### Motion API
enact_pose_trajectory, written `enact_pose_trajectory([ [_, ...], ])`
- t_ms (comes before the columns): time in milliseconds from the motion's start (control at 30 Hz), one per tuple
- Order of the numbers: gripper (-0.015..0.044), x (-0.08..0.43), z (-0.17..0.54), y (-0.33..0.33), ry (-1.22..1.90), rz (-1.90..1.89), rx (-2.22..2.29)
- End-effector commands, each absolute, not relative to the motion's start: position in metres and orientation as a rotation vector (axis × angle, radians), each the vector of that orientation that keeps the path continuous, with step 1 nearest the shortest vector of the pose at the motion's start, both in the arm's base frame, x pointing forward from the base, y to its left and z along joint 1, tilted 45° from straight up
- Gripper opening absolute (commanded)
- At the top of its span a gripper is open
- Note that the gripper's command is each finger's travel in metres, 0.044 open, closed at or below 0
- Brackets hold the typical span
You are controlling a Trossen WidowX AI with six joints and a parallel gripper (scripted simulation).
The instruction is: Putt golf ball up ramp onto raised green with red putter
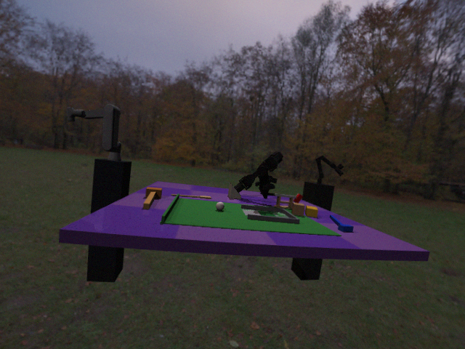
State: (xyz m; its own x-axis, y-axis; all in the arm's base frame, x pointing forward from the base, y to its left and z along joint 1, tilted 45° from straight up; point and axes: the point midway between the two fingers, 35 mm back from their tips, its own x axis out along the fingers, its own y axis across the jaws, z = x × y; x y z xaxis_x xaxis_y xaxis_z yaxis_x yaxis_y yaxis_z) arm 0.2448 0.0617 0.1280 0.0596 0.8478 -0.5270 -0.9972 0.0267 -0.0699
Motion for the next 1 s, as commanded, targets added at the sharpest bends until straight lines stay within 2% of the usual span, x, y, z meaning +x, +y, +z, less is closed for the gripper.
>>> enact_pose_trajectory([
  [0,0.0000,0.246,0.152,0.042,0.380,1.421,-0.511],
  [433,0.0000,0.235,0.189,0.010,0.403,1.344,-0.543],
  [967,0.0000,0.263,0.149,-0.045,0.685,1.216,-0.302],
])
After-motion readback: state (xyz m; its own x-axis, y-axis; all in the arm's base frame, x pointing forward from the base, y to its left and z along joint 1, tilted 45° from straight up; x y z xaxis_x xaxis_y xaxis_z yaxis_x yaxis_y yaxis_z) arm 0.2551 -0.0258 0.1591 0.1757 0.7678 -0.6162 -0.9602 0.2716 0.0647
